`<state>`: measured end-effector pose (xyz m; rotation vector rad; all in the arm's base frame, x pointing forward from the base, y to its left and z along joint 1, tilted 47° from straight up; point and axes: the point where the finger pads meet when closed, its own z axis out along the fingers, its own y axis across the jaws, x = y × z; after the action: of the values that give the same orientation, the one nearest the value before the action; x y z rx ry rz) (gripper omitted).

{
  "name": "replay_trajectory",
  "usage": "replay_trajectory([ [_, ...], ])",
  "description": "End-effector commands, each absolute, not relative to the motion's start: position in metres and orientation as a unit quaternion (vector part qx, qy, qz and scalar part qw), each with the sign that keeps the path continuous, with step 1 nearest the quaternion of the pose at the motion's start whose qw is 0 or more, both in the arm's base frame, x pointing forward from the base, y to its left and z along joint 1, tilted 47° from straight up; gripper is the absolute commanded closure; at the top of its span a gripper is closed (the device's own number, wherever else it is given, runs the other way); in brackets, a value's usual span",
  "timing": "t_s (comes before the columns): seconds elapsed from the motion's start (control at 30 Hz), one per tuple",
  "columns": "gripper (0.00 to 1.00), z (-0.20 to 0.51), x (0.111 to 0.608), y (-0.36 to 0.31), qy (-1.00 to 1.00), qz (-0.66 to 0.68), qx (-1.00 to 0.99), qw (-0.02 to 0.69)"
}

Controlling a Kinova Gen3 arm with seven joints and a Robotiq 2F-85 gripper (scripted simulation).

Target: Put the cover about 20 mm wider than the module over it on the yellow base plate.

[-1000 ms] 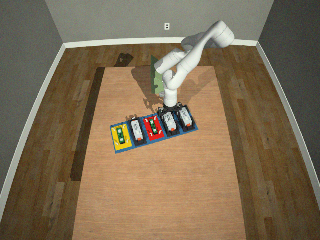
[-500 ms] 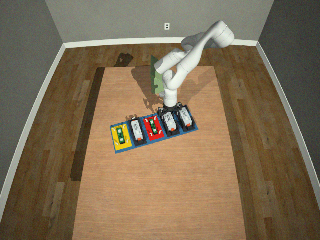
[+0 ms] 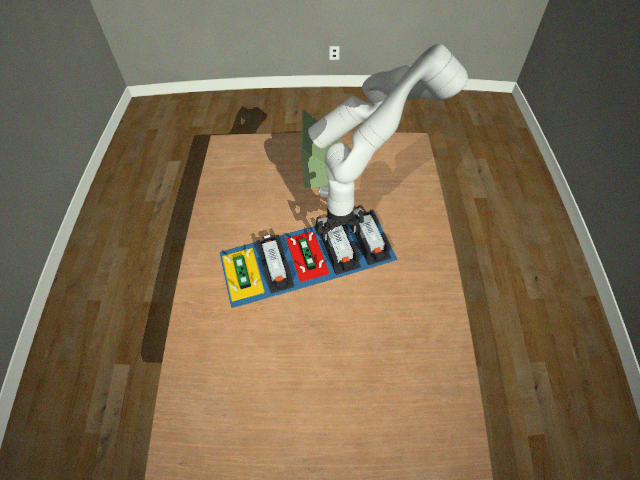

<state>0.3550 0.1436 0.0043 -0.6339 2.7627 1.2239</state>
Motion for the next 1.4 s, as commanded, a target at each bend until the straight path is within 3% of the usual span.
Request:
replay_trajectory([
  [0.0,0.0,0.004,0.355,0.144,0.895,0.396,-0.205,0.028],
  [1.37,0.0,-0.015,0.352,0.163,0.895,0.396,-0.205,0.028],
])
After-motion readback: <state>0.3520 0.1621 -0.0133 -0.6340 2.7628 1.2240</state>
